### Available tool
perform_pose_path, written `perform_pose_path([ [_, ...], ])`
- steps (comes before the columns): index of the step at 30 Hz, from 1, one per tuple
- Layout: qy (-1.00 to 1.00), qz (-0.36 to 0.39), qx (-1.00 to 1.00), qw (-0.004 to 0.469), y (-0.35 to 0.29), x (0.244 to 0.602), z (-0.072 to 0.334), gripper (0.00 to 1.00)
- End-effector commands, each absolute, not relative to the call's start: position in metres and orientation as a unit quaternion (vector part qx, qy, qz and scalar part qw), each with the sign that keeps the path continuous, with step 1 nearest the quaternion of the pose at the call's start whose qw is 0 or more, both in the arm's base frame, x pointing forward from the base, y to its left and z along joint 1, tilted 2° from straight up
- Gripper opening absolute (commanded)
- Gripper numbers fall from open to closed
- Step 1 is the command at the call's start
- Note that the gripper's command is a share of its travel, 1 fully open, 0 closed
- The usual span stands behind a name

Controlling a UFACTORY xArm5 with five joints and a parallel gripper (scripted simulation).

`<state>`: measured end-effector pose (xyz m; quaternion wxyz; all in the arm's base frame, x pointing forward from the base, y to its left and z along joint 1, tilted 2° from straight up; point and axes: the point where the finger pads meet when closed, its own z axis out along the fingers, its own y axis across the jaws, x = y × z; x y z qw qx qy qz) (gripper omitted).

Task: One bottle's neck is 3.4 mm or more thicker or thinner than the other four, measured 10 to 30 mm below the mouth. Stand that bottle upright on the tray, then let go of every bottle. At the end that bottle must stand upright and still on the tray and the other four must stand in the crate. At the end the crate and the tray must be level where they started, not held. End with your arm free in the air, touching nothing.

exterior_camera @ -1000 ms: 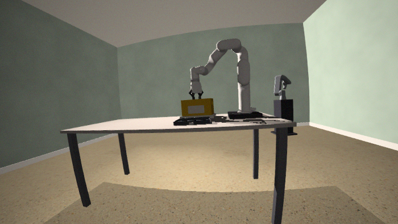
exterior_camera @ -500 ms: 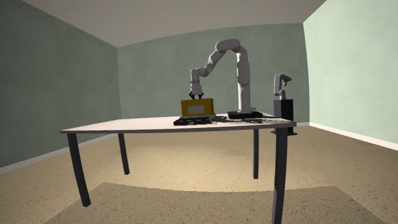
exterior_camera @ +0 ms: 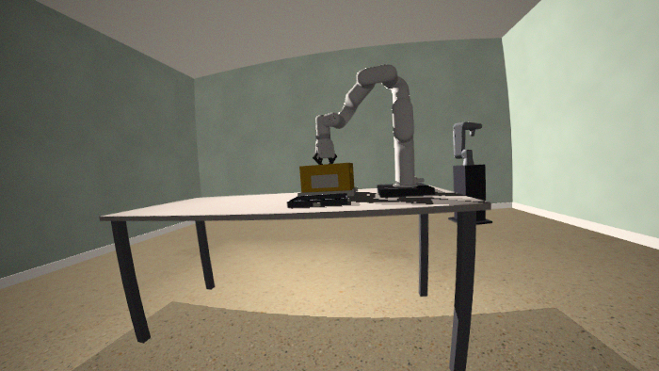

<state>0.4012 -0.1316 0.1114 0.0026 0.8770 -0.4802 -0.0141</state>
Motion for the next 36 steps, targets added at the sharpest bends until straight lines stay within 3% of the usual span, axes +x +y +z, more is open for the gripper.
perform_pose_path([
  [1,-0.480,-0.012,0.877,0.002,-0.1320,0.4024,0.1126,0.65],
  [10,-0.480,-0.012,0.877,0.002,-0.1320,0.4024,0.1126,0.65],
  [11,-0.480,-0.012,0.877,0.002,-0.1320,0.4024,0.1126,0.00],
  [36,-0.480,-0.012,0.877,0.002,-0.1320,0.4024,0.1126,0.00],
])
